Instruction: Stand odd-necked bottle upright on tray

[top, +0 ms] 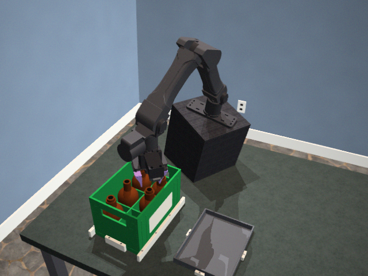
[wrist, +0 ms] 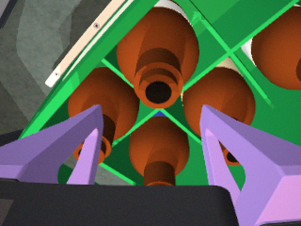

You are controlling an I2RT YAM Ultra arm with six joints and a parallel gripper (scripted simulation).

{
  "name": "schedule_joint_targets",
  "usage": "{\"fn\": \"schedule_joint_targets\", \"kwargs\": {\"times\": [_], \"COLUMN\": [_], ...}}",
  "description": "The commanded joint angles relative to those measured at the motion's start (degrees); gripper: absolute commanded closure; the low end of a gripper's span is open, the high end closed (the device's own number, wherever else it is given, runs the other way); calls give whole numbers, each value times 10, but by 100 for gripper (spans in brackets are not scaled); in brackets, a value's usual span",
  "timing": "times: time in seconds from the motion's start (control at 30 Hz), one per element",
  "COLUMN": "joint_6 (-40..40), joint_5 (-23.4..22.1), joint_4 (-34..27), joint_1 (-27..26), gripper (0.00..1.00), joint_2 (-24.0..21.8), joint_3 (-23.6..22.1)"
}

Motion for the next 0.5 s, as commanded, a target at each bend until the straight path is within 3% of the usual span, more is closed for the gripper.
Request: {"fn": "schedule_joint_targets", "kwargs": {"times": [0.0, 0.47], "joint_6": [-5, -12], "joint_5": [-2, -3], "joint_4": [-18, -59], "joint_1": [-10, -17], "gripper": [39, 39], "joint_2": [-21, -44], "joint_3": [30, 47]}}
